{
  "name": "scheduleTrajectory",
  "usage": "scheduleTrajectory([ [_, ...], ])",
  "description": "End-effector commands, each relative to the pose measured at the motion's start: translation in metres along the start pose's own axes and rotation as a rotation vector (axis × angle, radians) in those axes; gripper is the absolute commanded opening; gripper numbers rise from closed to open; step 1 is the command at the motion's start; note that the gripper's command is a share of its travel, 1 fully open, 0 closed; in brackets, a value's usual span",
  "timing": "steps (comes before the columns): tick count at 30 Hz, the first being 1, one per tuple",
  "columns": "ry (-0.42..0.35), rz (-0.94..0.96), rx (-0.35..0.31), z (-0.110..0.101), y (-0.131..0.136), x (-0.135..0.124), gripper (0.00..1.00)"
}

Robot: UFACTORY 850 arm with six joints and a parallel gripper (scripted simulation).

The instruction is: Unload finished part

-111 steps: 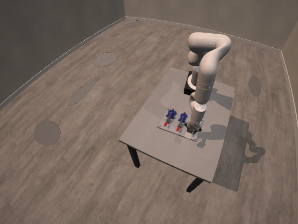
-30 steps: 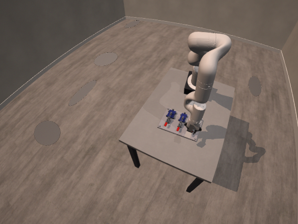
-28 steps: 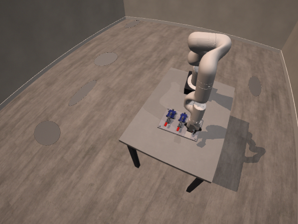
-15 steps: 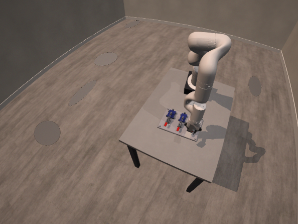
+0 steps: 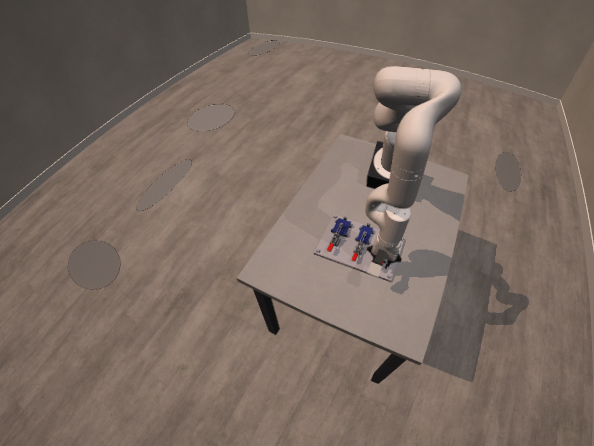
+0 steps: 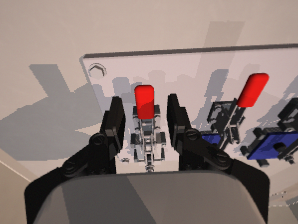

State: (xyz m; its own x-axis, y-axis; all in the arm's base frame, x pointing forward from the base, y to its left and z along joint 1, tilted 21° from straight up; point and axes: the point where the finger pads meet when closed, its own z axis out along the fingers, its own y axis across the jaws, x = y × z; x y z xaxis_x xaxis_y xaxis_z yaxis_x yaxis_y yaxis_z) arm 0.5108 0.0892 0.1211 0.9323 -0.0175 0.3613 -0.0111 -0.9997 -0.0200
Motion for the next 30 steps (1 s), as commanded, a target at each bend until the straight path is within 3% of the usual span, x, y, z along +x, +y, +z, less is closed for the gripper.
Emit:
scheduleTrajectory([
  [1,0.003,0.000,0.003,0.010,0.000,0.001,0.47],
  [10,0.003,0.000,0.003,0.020,0.000,0.001,0.47],
  [30,0.003,0.000,0.003,0.020,0.000,0.001,0.47],
])
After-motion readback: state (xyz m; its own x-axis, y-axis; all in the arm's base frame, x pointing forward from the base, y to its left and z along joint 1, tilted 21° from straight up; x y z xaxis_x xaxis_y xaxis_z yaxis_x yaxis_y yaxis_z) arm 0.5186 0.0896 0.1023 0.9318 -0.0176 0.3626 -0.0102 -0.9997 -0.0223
